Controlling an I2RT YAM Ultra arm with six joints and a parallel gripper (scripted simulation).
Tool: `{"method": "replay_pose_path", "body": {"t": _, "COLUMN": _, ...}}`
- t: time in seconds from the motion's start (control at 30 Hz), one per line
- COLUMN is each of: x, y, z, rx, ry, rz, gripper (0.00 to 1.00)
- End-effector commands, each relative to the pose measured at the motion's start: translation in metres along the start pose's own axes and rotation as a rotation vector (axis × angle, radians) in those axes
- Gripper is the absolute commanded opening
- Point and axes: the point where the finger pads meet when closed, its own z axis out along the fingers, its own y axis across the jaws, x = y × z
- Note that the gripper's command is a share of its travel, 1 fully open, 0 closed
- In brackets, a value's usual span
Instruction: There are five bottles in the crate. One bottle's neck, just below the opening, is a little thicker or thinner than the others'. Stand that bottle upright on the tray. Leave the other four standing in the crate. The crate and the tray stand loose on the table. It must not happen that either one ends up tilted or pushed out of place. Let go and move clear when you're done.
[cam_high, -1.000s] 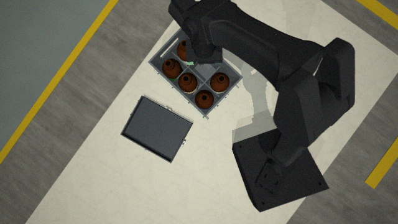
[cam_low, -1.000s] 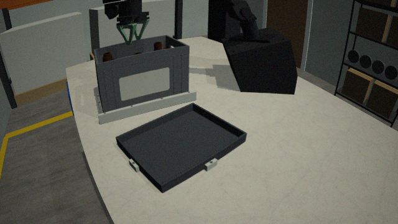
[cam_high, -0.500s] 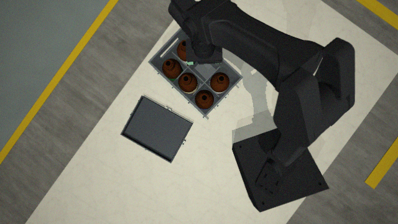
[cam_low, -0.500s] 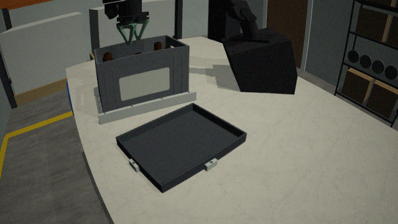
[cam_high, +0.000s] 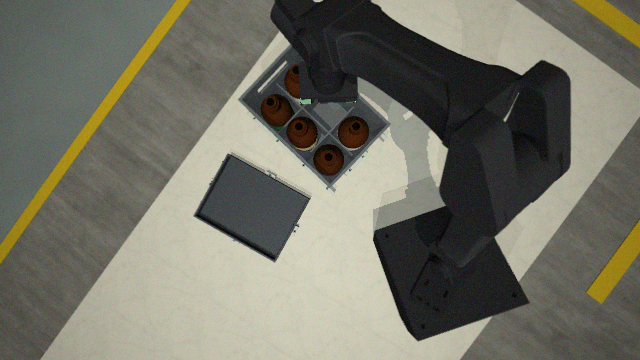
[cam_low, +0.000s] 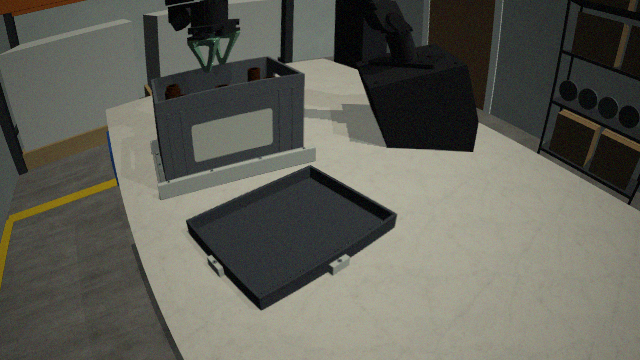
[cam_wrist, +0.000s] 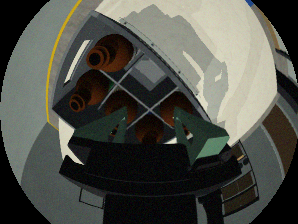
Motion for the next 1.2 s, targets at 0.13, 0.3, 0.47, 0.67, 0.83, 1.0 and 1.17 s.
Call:
{"method": "replay_pose_path", "body": {"t": 0.13, "x": -0.0132, "y": 0.0064, "z": -0.0129, "rx": -0.034, "ry": -0.051, "rz": 0.004, "gripper": 0.61}}
{"method": "replay_pose_path", "body": {"t": 0.3, "x": -0.0132, "y": 0.0064, "z": -0.0129, "rx": -0.034, "ry": -0.051, "rz": 0.004, "gripper": 0.61}}
{"method": "replay_pose_path", "body": {"t": 0.47, "x": -0.0132, "y": 0.0064, "z": -0.0129, "rx": -0.034, "ry": -0.051, "rz": 0.004, "gripper": 0.61}}
{"method": "replay_pose_path", "body": {"t": 0.67, "x": -0.0132, "y": 0.0064, "z": -0.0129, "rx": -0.034, "ry": -0.051, "rz": 0.004, "gripper": 0.61}}
{"method": "replay_pose_path", "body": {"t": 0.83, "x": -0.0132, "y": 0.0063, "z": -0.0118, "rx": -0.032, "ry": -0.048, "rz": 0.004, "gripper": 0.61}}
{"method": "replay_pose_path", "body": {"t": 1.0, "x": -0.0131, "y": 0.0047, "z": -0.0126, "rx": -0.028, "ry": -0.043, "rz": 0.005, "gripper": 0.61}}
{"method": "replay_pose_path", "body": {"t": 1.17, "x": -0.0124, "y": 0.0035, "z": -0.0114, "rx": -0.021, "ry": -0.035, "rz": 0.005, "gripper": 0.61}}
